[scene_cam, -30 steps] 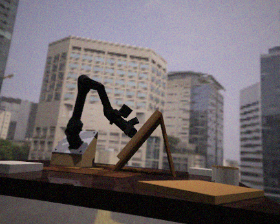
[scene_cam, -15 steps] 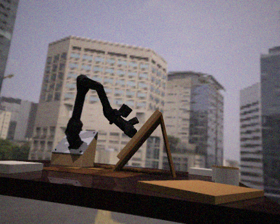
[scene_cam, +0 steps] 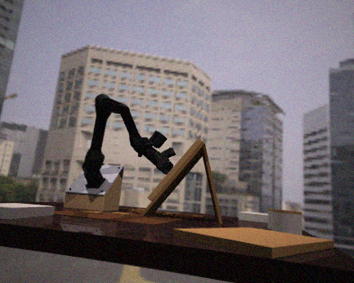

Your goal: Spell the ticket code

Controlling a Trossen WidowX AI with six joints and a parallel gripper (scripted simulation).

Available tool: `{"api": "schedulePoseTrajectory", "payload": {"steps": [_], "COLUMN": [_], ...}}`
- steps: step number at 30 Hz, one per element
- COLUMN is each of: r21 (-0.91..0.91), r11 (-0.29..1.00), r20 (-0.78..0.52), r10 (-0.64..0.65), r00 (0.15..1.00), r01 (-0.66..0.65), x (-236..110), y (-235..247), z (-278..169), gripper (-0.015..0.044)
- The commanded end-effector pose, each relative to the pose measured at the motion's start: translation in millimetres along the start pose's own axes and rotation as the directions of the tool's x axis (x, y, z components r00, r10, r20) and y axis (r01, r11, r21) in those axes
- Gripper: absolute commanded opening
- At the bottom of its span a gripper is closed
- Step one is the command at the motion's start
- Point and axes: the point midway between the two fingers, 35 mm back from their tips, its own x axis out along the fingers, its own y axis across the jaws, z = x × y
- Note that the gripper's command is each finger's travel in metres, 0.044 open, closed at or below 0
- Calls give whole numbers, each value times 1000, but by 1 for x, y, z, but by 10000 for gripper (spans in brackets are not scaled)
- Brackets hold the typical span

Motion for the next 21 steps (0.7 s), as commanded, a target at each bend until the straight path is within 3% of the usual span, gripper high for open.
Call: {"api": "schedulePoseTrajectory", "payload": {"steps": [1, 21], "r21": [-4, -5], "r11": [1000, 1000], "r20": [-1, -1], "r10": [3, 3], "r00": [1000, 1000], "r01": [-3, -3], "x": [0, 0], "y": [-2, -12], "z": [-1, -1], "gripper": [0, 0]}}
